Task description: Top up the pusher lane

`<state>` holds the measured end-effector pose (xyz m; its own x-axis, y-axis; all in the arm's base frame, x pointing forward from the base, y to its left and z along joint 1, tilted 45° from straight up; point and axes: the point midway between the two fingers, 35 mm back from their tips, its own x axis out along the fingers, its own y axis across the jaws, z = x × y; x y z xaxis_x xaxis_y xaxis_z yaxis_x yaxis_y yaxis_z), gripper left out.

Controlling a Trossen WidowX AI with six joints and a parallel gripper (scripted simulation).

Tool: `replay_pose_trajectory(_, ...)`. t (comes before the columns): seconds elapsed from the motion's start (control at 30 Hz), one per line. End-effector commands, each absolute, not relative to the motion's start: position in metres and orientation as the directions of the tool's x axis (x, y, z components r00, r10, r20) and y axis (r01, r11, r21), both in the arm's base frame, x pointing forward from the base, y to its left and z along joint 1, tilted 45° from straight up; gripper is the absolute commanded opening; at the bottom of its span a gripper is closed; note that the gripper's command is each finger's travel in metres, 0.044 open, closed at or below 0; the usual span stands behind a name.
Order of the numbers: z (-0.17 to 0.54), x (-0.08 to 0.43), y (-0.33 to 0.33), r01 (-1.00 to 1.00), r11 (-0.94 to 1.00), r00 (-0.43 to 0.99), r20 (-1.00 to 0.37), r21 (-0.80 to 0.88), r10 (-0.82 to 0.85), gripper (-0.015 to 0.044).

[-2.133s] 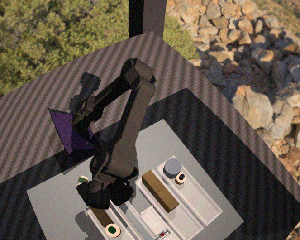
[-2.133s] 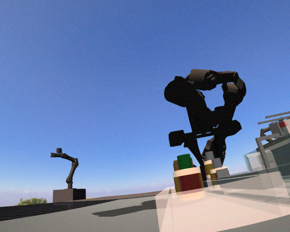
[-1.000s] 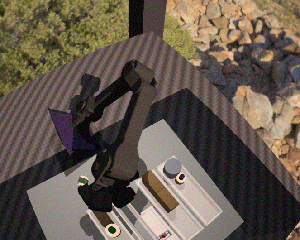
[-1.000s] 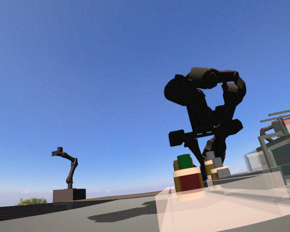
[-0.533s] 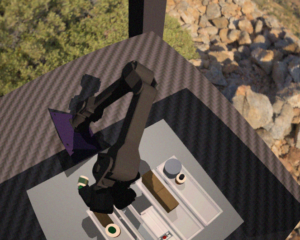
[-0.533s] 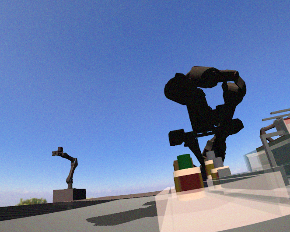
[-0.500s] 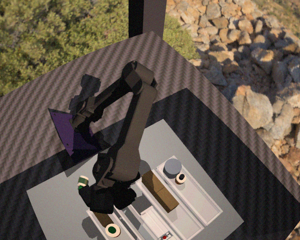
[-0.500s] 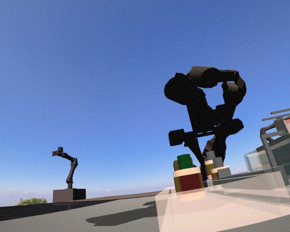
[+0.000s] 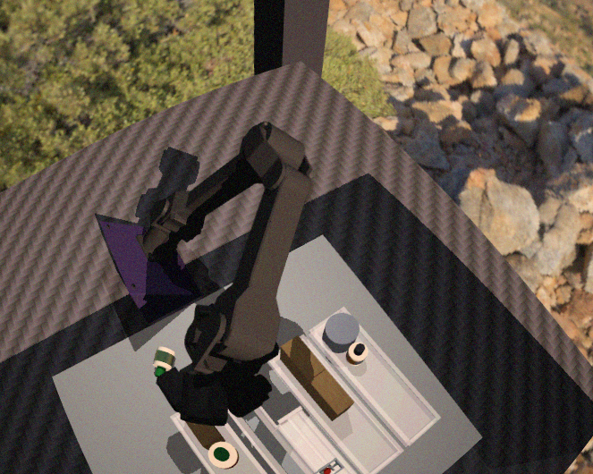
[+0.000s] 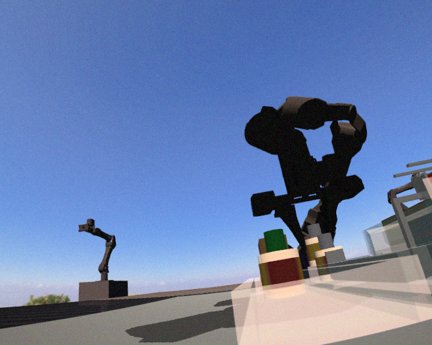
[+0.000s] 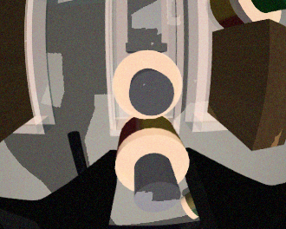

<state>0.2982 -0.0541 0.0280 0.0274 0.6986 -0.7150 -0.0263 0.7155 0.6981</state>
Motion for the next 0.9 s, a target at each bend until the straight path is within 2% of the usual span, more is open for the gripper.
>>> replay_pose_trajectory(0.0, 0.0317, 0.3065, -0.0559, -0.034, 0.715, 0.053, -0.713, 0.699, 0.699, 0.0)
replay_pose_trajectory(0.87, 0.0341, 0.3149, -0.0565, -0.035, 0.715, 0.053, -0.713, 0.699, 0.699, 0.0)
